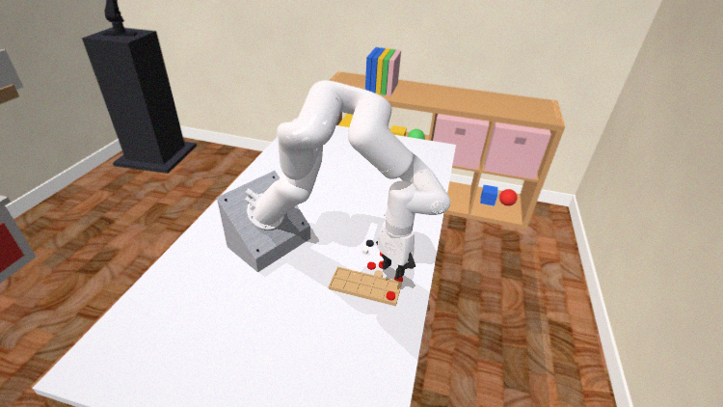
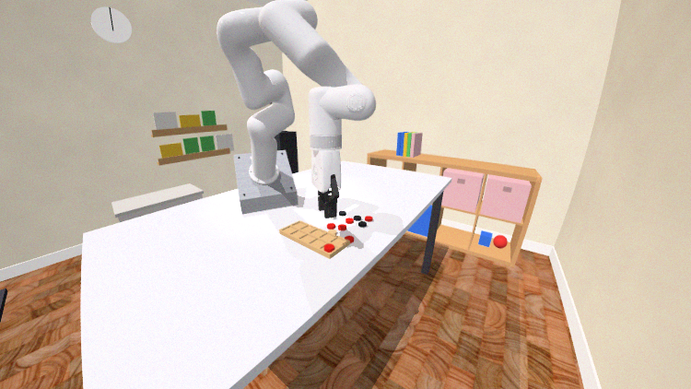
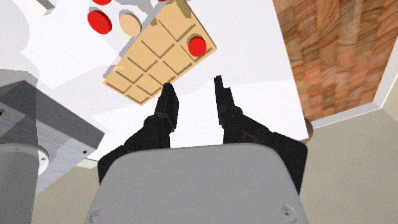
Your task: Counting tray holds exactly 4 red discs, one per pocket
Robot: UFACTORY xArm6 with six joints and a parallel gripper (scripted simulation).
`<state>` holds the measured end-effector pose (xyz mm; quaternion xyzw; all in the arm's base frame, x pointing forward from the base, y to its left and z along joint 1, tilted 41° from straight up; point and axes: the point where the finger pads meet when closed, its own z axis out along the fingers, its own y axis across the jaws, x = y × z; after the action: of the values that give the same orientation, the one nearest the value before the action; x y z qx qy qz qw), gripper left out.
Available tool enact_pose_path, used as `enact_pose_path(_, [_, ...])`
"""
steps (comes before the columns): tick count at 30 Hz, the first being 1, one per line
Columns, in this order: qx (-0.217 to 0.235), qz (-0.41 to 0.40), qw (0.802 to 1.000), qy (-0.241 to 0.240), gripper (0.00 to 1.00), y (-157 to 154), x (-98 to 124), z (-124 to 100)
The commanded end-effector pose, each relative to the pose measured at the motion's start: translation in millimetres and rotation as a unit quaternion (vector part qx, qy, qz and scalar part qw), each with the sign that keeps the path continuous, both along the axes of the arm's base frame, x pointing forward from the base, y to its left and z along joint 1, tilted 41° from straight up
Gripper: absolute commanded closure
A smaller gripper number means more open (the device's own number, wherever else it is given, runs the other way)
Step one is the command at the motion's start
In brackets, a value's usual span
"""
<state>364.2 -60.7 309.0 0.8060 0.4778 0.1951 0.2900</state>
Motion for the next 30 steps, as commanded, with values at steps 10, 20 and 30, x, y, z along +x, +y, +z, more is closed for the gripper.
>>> enact_pose_path(10, [0.000, 0.000, 1.000, 0.000, 0.53, 1, 1, 0])
enact_pose_path(20, [0.011, -0.007, 1.000, 0.027, 0.53, 115, 25, -51])
enact_pose_path(30, [0.001, -0.001, 1.000, 0.000, 0.53, 220, 16, -91])
